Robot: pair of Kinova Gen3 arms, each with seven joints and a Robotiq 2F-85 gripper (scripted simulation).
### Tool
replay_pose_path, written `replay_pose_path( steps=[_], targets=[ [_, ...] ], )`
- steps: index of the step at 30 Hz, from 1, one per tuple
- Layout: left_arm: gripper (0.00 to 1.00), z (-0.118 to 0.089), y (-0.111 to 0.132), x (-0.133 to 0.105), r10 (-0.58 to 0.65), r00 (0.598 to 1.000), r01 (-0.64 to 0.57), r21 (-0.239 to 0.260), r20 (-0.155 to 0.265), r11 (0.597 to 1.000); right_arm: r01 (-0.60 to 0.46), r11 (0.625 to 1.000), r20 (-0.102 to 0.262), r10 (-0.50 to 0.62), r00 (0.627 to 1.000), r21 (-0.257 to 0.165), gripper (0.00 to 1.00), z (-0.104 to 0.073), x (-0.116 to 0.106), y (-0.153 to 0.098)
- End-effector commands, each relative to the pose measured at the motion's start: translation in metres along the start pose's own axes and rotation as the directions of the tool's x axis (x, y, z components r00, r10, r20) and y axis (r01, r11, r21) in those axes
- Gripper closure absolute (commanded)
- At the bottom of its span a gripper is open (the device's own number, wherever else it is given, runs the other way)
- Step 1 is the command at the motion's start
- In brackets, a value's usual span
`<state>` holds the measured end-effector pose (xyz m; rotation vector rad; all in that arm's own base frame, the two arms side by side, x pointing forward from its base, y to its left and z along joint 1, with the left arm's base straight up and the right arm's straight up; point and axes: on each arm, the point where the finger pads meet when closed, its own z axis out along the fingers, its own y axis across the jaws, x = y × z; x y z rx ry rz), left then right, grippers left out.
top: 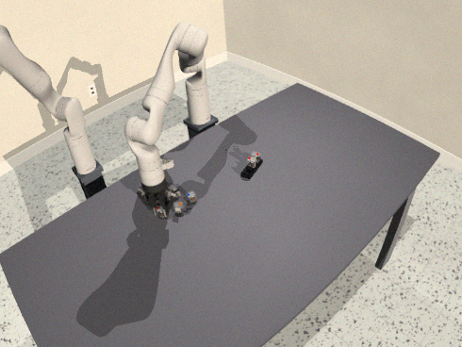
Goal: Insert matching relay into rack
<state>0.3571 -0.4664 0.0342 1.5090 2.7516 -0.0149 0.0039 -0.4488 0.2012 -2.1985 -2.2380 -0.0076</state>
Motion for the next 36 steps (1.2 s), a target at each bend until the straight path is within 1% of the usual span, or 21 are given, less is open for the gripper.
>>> replay_pose_path(
  steps=[1, 27, 31, 33, 36],
  targets=[
    [0.656, 0.002, 0.001, 0.001, -0.001, 1.0, 0.001, -0.004, 0.0, 1.0, -0.015, 1.0, 0.007, 0.015, 1.0, 0.0, 0.002, 0.001, -0.001, -0.003],
    [0.656, 0.001, 0.001, 0.001, -0.001, 1.0, 0.001, -0.004, 0.0, 1.0, -0.015, 1.0, 0.007, 0.015, 1.0, 0.0, 0.002, 0.001, -0.001, -0.003],
    [0.656, -0.003, 0.001, 0.0, -0.002, 1.0, 0.002, -0.005, 0.001, 1.0, -0.015, 1.0, 0.007, 0.015, 1.0, 0.0, 0.002, 0.001, -0.001, -0.003],
    [0.656, -0.006, 0.002, 0.002, -0.002, 1.0, 0.002, -0.007, -0.008, 1.0, -0.015, 1.0, 0.007, 0.015, 1.0, 0.0, 0.002, 0.001, -0.001, -0.003],
    [0.656, -0.013, 0.002, 0.001, -0.003, 1.0, 0.003, -0.007, -0.005, 1.0, -0.015, 1.0, 0.007, 0.015, 1.0, 0.0, 0.002, 0.001, -0.001, -0.003]
  ],
)
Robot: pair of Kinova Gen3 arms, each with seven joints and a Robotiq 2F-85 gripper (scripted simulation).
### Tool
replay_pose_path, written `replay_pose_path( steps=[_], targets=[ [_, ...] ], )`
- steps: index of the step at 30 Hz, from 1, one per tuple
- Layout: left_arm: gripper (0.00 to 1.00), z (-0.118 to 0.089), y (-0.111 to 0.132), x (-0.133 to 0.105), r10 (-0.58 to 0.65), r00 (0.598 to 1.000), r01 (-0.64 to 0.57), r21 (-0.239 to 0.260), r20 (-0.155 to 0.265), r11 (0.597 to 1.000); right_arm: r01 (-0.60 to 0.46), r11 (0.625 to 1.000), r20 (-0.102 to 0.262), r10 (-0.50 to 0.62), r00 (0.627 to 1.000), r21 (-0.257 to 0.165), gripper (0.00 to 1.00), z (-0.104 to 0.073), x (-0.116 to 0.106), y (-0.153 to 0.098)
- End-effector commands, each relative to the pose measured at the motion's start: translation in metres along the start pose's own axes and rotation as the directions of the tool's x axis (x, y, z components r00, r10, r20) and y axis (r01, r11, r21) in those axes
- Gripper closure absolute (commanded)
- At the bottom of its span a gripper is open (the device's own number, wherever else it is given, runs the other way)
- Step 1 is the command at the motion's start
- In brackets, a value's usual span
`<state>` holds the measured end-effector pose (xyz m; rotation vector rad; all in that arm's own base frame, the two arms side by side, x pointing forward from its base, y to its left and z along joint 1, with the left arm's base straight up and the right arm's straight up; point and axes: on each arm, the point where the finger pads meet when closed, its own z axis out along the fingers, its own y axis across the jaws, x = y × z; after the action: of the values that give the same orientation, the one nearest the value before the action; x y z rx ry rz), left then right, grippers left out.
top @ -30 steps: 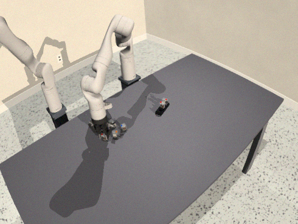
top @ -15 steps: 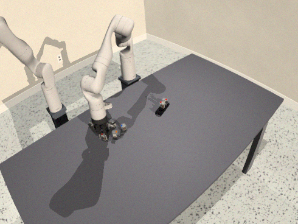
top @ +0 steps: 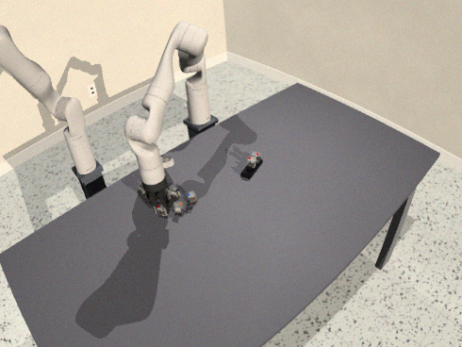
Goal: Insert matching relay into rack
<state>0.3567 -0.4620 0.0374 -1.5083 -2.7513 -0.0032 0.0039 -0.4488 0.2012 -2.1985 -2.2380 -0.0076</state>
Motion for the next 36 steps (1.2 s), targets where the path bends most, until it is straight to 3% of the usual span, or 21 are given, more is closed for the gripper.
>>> replay_pose_path(
  steps=[1, 22, 36],
  targets=[
    [0.656, -0.012, 0.0, -0.002, -0.003, 1.0, 0.003, -0.001, 0.005, 1.0, -0.015, 1.0, 0.007, 0.015, 1.0, 0.0, 0.002, 0.001, -0.001, -0.003],
    [0.656, -0.072, 0.0, -0.001, -0.002, 1.0, 0.002, 0.0, 0.005, 1.0, -0.015, 1.0, 0.007, 0.015, 1.0, 0.0, 0.002, 0.001, -0.001, -0.003],
    [0.656, -0.081, -0.001, -0.005, -0.002, 1.0, 0.002, 0.002, 0.016, 1.0, -0.015, 1.0, 0.007, 0.015, 1.0, 0.0, 0.002, 0.001, -0.001, -0.003]
  ],
)
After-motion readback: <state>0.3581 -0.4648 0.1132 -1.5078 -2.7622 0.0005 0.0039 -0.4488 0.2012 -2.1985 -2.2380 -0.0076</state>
